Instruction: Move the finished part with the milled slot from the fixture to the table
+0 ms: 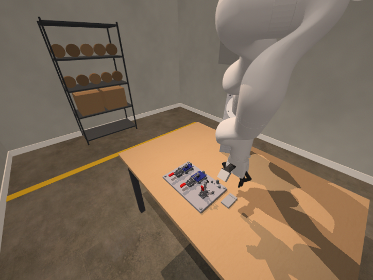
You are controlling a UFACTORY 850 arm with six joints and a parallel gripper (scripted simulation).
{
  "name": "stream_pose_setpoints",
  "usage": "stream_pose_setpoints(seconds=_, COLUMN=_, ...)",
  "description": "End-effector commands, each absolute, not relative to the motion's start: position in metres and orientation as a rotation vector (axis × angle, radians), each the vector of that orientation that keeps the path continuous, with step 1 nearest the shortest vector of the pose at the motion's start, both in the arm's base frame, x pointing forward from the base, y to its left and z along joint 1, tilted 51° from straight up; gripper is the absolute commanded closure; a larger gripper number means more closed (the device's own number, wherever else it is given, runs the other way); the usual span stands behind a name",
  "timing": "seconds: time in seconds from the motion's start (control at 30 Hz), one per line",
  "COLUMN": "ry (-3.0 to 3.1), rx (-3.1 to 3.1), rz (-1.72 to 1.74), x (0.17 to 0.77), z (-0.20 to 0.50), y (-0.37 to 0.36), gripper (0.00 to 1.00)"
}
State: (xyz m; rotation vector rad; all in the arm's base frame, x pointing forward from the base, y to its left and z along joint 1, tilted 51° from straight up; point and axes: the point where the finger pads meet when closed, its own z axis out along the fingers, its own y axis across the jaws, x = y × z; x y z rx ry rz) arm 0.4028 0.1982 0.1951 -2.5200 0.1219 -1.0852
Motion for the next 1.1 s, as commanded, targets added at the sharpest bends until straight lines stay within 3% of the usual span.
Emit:
stream_pose_setpoints(seconds=0.0, ry=0.122, rx=-2.521, rz=-1.085, x=0.387, z=0.21, y=0.191, gripper=0.19)
stream_pose_setpoints(seconds=1.07, ry=0.122, rx=-2.521, rz=-1.085, x=0.368, z=0.226, y=0.183, gripper=0.19)
